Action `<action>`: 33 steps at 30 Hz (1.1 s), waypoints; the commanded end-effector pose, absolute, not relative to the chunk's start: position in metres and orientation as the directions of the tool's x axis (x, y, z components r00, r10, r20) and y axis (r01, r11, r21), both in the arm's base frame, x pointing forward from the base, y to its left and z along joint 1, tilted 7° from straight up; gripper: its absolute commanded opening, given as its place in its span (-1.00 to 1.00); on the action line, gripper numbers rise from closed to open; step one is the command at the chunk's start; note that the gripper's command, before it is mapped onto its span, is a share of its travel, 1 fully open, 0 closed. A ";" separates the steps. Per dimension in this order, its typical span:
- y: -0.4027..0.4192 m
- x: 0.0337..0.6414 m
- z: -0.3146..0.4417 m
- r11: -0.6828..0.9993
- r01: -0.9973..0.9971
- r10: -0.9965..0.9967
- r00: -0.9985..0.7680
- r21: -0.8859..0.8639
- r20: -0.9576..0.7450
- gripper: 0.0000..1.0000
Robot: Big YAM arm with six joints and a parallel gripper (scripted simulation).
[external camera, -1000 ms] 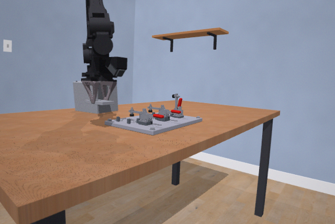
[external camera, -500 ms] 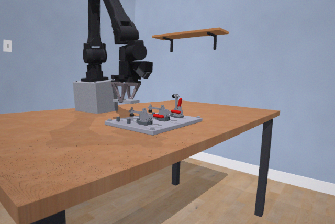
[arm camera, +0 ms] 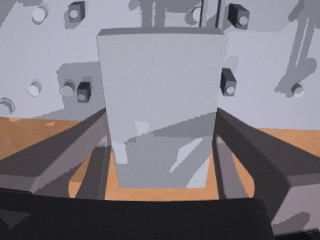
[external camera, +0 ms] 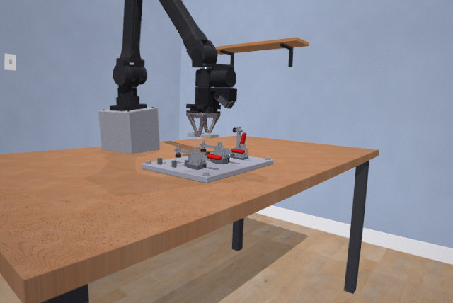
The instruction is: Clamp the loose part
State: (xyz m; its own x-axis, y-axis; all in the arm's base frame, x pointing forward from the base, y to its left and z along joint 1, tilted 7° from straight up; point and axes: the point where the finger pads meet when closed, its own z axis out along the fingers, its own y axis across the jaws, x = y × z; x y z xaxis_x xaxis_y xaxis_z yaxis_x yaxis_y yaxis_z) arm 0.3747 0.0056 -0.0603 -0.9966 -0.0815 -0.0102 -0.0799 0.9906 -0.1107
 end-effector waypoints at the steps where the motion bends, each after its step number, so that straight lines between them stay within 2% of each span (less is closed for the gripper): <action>1: 0.037 0.393 -0.060 0.993 -0.023 -0.028 -0.999 -0.113 -0.041 -1.00; 10: 0.092 0.389 -0.068 0.993 -0.024 -0.028 -0.999 -0.111 -0.031 -1.00; 33: 0.100 0.389 -0.066 0.994 -0.015 -0.019 -0.999 -0.106 -0.041 -1.00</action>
